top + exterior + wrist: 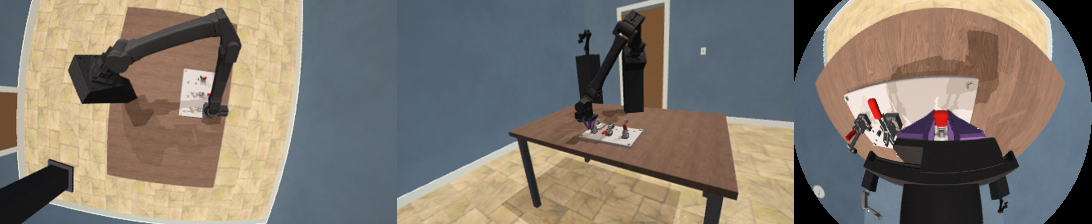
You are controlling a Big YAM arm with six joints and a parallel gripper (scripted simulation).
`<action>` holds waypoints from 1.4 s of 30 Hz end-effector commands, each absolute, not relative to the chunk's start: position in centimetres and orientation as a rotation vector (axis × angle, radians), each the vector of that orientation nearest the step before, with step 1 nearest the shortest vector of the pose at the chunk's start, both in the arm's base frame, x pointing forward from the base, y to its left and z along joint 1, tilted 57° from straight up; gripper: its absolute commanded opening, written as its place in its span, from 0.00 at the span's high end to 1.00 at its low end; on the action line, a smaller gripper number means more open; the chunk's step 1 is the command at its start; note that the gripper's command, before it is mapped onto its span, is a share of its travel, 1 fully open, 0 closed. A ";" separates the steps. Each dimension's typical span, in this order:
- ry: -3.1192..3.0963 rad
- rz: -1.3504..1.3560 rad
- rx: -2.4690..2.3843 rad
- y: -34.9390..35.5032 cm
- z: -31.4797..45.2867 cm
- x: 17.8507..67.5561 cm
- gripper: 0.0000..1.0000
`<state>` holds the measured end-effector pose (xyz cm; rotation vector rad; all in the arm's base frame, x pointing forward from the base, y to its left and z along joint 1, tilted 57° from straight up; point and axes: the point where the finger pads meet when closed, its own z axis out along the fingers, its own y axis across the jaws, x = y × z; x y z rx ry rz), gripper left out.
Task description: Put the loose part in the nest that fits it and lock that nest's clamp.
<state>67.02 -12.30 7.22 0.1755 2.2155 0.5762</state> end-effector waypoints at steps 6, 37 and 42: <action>2.192 0.569 0.157 -11.3 7.1 70.1 1.00; 2.177 0.554 0.172 -12.7 8.6 69.6 0.55; 2.175 0.547 0.176 -13.3 9.1 69.1 0.55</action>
